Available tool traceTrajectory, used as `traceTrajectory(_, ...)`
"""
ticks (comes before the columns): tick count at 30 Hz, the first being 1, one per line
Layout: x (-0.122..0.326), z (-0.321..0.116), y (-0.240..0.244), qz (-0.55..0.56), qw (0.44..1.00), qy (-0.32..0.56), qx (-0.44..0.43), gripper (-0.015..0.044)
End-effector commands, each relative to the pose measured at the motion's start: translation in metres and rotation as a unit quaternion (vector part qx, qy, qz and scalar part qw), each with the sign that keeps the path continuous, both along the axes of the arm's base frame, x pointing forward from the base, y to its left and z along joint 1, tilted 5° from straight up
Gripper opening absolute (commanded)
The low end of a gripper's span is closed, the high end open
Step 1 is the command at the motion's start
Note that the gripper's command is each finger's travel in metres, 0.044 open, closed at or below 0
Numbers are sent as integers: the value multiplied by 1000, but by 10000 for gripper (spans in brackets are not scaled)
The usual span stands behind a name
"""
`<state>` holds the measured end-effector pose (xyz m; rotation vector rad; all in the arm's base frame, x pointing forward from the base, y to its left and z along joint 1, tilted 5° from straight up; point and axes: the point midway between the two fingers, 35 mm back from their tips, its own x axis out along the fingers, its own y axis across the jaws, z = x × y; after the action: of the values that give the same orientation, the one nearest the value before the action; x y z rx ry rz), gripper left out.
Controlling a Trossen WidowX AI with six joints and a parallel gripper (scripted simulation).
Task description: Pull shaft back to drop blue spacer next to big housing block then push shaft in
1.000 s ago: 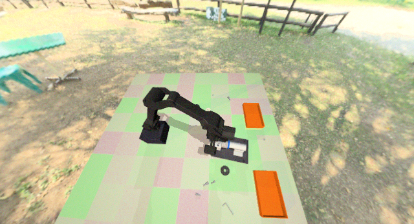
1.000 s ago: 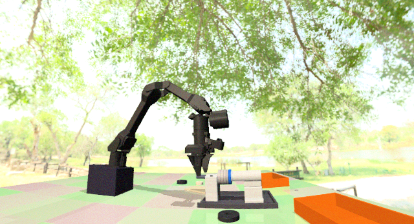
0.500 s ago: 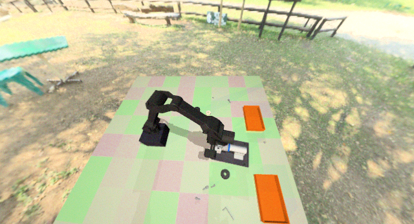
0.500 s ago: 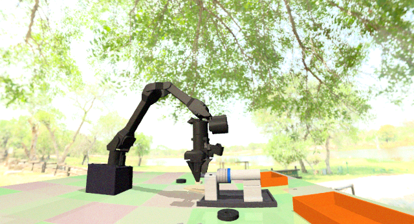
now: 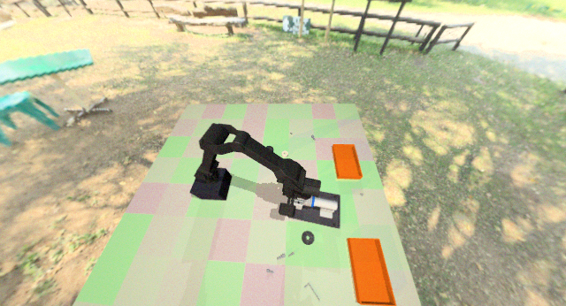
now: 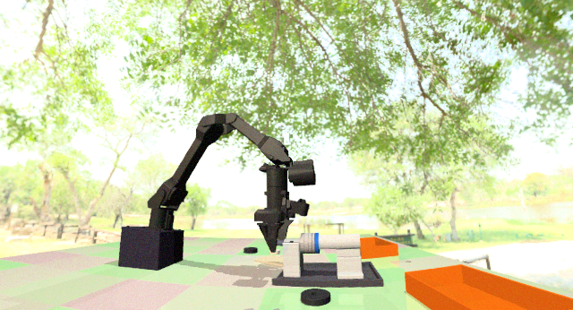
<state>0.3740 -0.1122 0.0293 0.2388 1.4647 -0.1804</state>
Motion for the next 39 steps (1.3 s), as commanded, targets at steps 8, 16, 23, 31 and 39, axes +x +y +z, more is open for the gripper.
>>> traceTrajectory(8, 0, -1, 1, -2, 1000, 0, 2, 440)
traceTrajectory(16, 0, -1, 1, -2, 1000, 0, 2, 440)
traceTrajectory(23, 1, -6, 1, -2, 1000, 0, 2, 440)
traceTrajectory(31, 2, -18, 1, -2, 1000, 0, 2, 440)
traceTrajectory(39, 2, -19, 1, -2, 1000, 0, 2, 440)
